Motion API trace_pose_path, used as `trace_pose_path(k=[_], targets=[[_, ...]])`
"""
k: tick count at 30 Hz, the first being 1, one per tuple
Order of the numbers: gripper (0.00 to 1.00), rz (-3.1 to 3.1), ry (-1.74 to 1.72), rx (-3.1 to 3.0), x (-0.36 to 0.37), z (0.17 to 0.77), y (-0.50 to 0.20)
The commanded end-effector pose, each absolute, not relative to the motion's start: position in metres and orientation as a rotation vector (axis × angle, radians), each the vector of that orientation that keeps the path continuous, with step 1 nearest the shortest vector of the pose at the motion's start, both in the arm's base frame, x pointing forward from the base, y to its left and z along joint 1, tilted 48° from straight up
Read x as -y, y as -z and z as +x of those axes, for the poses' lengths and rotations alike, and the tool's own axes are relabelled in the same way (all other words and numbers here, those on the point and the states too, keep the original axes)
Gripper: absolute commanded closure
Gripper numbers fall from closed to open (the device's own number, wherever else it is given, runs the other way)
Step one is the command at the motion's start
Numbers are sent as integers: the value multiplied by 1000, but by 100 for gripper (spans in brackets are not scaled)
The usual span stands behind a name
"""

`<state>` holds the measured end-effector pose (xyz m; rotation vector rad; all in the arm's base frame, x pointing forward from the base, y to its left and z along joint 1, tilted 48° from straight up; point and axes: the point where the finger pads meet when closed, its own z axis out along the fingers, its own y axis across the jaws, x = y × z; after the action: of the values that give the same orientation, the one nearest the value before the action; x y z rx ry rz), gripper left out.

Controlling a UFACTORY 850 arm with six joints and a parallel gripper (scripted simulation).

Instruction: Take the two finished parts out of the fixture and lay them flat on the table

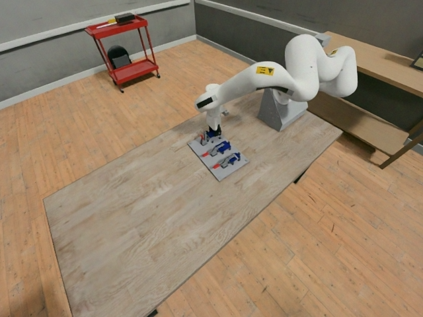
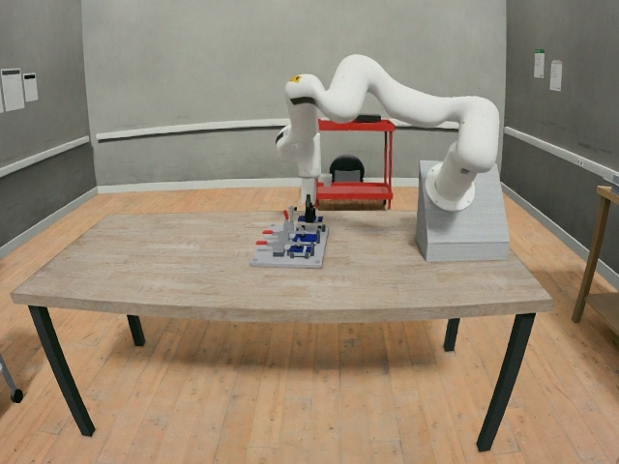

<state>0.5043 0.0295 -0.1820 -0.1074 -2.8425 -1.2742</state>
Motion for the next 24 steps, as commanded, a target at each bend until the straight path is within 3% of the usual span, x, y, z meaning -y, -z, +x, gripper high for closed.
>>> trace_pose_path(k=[1,24], targets=[[100,-108,1274,2844,-26,504,180],[100,-108,1274,2844,-5,497,159]])
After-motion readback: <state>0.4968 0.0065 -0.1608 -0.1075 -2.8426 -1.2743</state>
